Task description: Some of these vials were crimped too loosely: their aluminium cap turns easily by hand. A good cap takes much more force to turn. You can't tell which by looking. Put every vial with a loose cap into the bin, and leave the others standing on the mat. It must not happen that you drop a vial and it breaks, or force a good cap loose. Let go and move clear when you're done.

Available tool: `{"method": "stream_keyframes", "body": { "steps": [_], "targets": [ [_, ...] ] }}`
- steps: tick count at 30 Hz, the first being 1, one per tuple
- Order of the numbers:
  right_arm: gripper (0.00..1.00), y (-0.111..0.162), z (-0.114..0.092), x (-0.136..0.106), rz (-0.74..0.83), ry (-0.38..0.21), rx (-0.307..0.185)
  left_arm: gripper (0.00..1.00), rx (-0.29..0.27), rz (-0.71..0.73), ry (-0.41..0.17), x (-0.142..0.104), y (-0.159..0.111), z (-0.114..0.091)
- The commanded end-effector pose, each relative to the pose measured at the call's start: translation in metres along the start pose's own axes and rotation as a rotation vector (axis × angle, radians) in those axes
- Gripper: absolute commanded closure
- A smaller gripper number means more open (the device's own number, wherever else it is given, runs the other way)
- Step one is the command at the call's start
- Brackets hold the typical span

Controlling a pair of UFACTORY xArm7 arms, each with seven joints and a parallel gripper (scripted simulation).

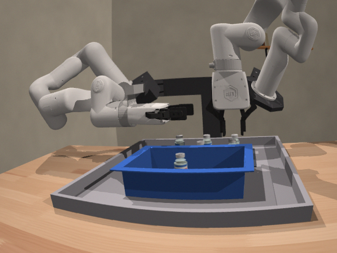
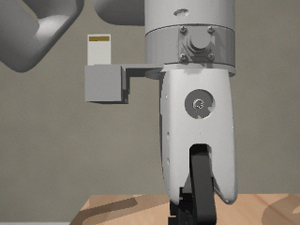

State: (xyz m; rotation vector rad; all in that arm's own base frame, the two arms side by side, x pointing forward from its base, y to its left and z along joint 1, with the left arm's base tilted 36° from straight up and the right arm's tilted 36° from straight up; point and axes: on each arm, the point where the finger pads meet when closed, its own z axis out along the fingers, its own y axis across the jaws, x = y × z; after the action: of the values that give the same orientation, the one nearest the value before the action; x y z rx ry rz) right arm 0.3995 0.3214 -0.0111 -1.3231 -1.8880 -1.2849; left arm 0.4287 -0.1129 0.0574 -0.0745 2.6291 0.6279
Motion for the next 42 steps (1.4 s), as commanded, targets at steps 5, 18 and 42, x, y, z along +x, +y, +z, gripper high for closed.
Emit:
{"method": "stream_keyframes", "body": {
  "steps": [5, 18, 42],
  "targets": [
    [0.0, 0.0, 0.0, 0.002, -0.003, 0.004, 0.001, 0.5, 0.003, 0.001, -0.003, 0.001, -0.002, -0.001],
    [0.0, 0.0, 0.001, 0.003, -0.003, 0.004, 0.001, 0.5, 0.003, 0.001, -0.003, 0.001, -0.002, 0.013],
    [0.0, 0.0, 0.001, 0.002, -0.003, 0.004, 0.001, 0.5, 0.003, 0.001, -0.002, 0.0, -0.003, 0.022]
  ]
}}
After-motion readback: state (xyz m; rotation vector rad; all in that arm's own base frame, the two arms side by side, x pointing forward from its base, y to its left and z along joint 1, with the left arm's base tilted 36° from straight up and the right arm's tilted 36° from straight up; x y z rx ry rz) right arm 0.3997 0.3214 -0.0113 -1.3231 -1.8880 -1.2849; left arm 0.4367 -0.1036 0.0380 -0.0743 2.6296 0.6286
